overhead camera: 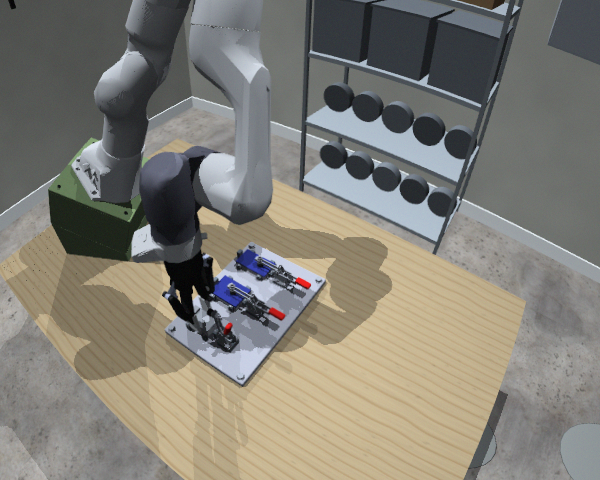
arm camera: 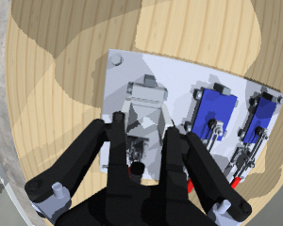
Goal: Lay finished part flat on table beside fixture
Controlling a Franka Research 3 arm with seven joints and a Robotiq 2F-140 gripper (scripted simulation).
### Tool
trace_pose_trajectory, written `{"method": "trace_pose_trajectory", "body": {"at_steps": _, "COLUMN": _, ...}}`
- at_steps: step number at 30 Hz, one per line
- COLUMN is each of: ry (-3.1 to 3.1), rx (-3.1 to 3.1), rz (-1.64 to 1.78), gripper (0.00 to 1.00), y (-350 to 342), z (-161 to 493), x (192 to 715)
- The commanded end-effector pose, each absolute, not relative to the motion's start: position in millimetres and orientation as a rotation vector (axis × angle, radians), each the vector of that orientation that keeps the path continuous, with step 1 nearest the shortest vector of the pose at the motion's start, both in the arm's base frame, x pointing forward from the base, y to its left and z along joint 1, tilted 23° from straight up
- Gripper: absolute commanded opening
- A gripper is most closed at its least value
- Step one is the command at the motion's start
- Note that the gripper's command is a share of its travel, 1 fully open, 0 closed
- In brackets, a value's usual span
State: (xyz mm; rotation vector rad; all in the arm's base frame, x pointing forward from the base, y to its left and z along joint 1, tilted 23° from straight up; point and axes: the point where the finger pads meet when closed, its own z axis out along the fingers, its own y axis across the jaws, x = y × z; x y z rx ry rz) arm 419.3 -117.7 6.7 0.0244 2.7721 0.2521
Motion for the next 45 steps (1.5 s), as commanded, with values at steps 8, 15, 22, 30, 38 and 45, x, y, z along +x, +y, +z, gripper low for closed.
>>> {"method": "trace_pose_trajectory", "body": {"at_steps": 8, "ry": 2.776, "rx": 0.041, "rz": 0.251, "gripper": 0.0, "y": -119.6, "z": 18.1, "x": 416.4}}
{"method": "trace_pose_trajectory", "body": {"at_steps": 15, "ry": 2.776, "rx": 0.041, "rz": 0.251, "gripper": 0.0, "y": -120.3, "z": 21.9, "x": 415.0}}
{"method": "trace_pose_trajectory", "body": {"at_steps": 22, "ry": 2.776, "rx": 0.041, "rz": 0.251, "gripper": 0.0, "y": -121.0, "z": 25.2, "x": 413.7}}
{"method": "trace_pose_trajectory", "body": {"at_steps": 30, "ry": 2.776, "rx": 0.041, "rz": 0.251, "gripper": 0.0, "y": -121.1, "z": 26.2, "x": 413.3}}
{"method": "trace_pose_trajectory", "body": {"at_steps": 38, "ry": 2.776, "rx": 0.041, "rz": 0.251, "gripper": 0.0, "y": -121.3, "z": 26.9, "x": 412.9}}
{"method": "trace_pose_trajectory", "body": {"at_steps": 45, "ry": 2.776, "rx": 0.041, "rz": 0.251, "gripper": 0.0, "y": -122.6, "z": 34.1, "x": 408.0}}
